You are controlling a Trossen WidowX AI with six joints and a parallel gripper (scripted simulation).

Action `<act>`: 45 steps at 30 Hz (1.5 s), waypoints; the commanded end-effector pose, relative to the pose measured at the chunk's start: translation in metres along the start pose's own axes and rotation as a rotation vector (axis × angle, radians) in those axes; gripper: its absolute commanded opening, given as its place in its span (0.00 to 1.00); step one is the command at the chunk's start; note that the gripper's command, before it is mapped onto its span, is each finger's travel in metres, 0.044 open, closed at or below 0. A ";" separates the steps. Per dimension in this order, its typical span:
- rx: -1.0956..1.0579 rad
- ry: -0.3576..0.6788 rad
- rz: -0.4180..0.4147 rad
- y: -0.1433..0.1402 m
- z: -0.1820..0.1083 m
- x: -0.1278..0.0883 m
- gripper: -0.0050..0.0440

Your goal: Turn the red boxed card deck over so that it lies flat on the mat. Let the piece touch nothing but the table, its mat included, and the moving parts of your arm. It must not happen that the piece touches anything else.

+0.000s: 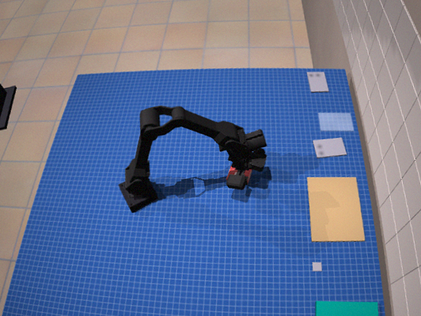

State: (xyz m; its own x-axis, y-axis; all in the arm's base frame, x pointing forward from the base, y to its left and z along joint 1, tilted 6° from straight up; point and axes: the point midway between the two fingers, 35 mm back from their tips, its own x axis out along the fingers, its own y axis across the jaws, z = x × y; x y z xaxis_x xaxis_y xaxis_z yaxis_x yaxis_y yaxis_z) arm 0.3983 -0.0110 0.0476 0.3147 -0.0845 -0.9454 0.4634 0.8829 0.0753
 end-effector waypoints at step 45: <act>0.004 -0.436 0.014 0.002 -0.016 -0.037 0.70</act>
State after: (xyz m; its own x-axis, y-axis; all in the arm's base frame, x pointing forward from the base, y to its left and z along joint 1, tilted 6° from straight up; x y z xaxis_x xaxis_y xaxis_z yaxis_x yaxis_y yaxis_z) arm 0.3738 0.0001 0.0665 0.6038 -0.2527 -0.7561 0.4626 0.8835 0.0742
